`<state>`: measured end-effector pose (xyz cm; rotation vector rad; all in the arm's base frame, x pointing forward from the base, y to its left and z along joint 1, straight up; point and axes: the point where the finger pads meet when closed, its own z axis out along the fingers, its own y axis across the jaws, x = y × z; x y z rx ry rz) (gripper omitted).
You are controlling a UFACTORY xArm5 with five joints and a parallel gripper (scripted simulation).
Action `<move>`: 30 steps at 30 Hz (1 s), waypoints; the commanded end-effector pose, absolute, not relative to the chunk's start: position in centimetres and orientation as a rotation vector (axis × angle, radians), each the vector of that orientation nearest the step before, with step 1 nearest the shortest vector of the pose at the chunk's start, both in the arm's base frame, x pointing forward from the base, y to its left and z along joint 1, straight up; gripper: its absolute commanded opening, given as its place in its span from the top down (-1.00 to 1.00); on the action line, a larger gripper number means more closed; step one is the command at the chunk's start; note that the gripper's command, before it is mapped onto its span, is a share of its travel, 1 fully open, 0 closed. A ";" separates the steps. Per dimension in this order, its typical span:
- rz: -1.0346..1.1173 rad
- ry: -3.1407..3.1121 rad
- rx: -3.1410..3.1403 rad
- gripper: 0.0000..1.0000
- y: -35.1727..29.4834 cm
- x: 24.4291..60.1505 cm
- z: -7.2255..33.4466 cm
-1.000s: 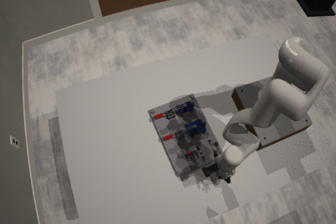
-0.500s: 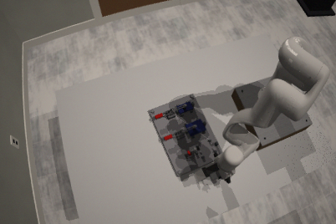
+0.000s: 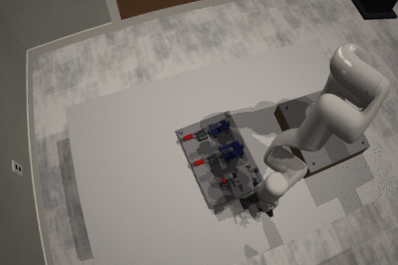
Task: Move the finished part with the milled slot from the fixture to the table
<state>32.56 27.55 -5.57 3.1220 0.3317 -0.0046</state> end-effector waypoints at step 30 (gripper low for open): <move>0.000 0.332 3.124 1.00 27.6 32.7 -6.1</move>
